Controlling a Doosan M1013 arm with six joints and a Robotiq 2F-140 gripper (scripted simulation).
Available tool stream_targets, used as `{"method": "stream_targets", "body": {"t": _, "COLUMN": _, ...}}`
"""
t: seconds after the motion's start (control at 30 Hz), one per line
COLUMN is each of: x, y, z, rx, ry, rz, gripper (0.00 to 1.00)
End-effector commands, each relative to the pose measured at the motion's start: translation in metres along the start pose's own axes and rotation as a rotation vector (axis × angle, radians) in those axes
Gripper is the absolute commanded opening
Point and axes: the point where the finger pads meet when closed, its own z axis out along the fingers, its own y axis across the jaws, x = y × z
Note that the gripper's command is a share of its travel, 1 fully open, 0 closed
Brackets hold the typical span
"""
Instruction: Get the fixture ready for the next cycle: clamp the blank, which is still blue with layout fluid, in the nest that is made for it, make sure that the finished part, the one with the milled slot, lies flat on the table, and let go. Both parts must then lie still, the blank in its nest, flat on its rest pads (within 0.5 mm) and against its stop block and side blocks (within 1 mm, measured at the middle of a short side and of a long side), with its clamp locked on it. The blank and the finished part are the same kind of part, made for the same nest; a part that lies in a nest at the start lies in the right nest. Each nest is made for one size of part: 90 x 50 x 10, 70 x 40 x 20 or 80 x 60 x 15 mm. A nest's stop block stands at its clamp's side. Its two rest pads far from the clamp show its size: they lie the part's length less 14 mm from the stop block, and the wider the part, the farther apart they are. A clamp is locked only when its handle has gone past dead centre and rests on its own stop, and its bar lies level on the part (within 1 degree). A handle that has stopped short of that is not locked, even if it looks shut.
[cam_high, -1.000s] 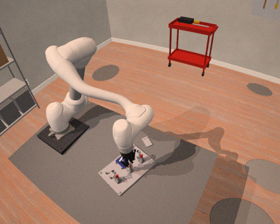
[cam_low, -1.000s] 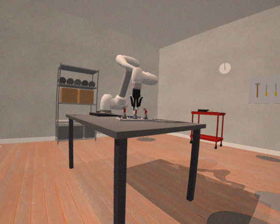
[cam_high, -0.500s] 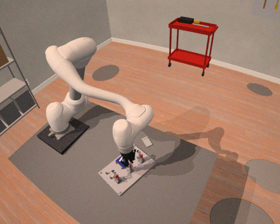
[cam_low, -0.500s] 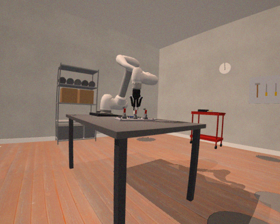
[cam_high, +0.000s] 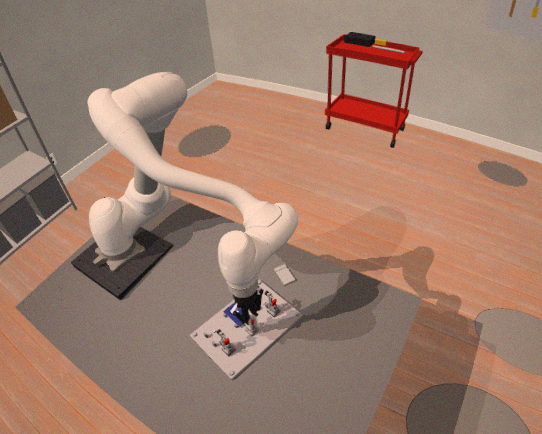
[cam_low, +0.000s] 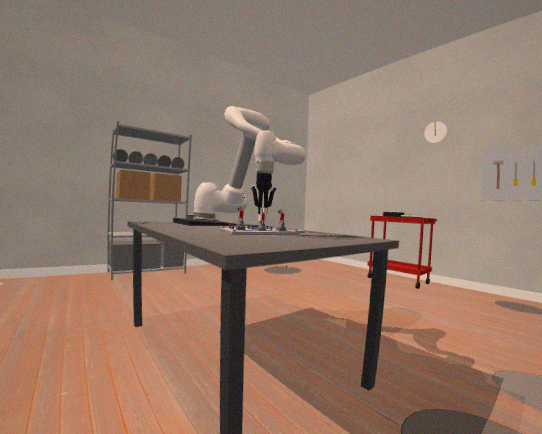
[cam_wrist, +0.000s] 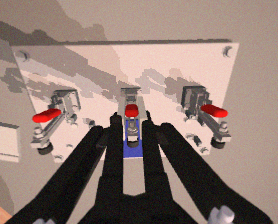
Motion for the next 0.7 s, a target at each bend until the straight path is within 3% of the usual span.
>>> {"method": "stream_targets", "body": {"t": 0.0, "x": -0.0021, "y": 0.0017, "z": 0.0047, "rx": -0.002, "ry": -0.004, "rz": -0.004, "gripper": 0.0}}
{"method": "stream_targets", "body": {"t": 0.67, "x": 0.0011, "y": 0.0017, "z": 0.0046, "rx": -0.002, "ry": -0.004, "rz": -0.004, "gripper": 0.0}}
